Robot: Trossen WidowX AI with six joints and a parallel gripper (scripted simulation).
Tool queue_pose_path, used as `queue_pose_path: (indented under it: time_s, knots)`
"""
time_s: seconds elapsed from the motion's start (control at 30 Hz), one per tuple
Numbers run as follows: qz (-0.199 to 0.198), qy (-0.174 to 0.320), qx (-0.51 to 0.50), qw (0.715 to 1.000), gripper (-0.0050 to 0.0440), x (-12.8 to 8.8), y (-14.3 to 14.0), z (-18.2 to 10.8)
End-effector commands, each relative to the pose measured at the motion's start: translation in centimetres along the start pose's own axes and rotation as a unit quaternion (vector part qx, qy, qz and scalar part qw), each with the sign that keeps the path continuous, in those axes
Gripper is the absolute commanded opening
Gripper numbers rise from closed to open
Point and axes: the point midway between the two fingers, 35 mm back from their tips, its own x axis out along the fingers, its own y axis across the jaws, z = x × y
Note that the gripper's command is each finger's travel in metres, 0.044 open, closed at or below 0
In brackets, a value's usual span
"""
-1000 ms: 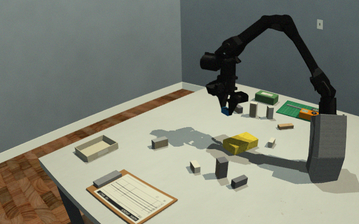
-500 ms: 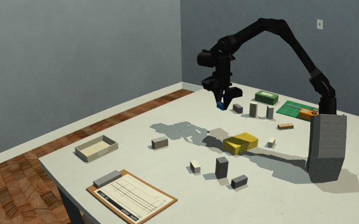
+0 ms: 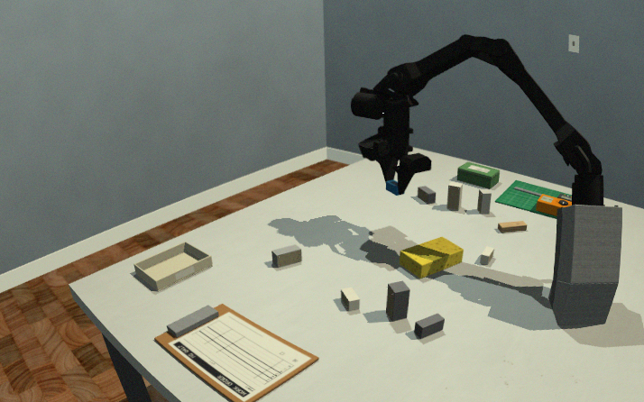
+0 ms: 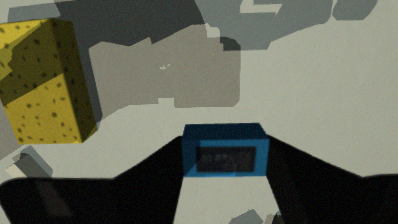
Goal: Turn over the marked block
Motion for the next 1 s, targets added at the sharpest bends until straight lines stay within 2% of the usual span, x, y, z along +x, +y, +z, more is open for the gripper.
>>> queue_pose_path:
  time_s: [0.0,0.17,0.23,0.5,0.63,0.97]
  knots:
    - [-0.006,-0.003,0.003,1.0,-0.005,-0.2,-0.6,-0.2]
    - [0.0,-0.001,0.0,1.0,-0.005,1.6,-0.1,-0.2]
    - [0.0,-0.001,0.0,1.0,-0.005,1.6,-0.1,-0.2]
    - [0.0,-0.001,0.0,1.0,-0.005,5.0,-0.1,-0.2]
    - [-0.005,-0.003,0.002,1.0,-0.005,6.0,-0.5,-0.2]
    - [-0.004,-0.002,0.001,1.0,-0.005,6.8,-0.4,-0.1]
